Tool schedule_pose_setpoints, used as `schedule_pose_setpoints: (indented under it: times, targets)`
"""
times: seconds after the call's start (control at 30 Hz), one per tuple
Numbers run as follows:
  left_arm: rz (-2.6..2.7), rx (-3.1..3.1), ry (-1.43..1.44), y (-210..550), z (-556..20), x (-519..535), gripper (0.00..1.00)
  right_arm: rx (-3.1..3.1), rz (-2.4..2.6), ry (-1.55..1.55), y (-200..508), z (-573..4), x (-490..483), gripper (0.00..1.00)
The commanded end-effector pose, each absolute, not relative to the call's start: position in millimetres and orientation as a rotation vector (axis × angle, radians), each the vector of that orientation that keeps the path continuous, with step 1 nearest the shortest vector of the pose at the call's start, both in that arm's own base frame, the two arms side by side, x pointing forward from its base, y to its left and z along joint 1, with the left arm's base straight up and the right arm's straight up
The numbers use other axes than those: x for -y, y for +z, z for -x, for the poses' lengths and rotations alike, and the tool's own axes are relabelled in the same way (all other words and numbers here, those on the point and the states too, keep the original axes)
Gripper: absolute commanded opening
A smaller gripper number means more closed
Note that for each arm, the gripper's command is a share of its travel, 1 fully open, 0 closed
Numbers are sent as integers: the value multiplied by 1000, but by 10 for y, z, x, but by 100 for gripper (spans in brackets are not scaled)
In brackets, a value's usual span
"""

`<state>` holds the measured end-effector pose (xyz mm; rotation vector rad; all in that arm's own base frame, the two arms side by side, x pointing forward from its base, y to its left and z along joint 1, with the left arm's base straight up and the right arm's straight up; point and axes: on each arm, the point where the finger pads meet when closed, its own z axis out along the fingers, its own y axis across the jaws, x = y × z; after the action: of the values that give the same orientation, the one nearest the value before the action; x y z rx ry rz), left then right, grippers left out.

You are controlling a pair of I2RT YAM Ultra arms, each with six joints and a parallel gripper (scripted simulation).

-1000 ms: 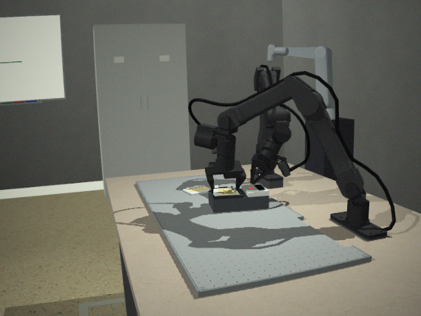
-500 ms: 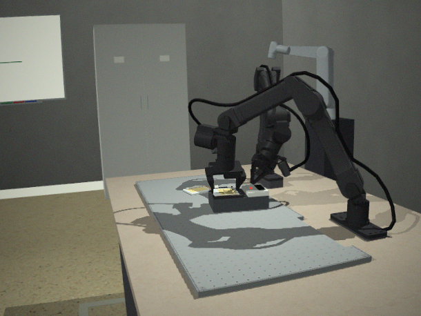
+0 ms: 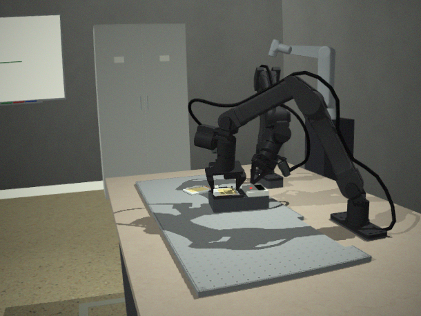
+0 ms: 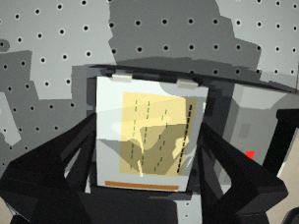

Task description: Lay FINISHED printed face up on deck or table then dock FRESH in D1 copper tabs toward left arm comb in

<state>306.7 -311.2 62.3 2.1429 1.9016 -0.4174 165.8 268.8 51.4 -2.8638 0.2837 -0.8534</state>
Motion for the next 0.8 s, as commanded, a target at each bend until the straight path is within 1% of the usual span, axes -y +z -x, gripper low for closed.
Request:
schedule_pose_setpoints:
  times: [0.0, 0.77]
  targets:
    - [-2116, -1871, -437, 729, -3088, 3104, 0, -184, 3091, -573, -50, -1211, -2347, 0]
    - [-2089, -1847, -481, 755, -3089, 3097, 0, -184, 3091, -573, -50, -1211, -2347, 0]
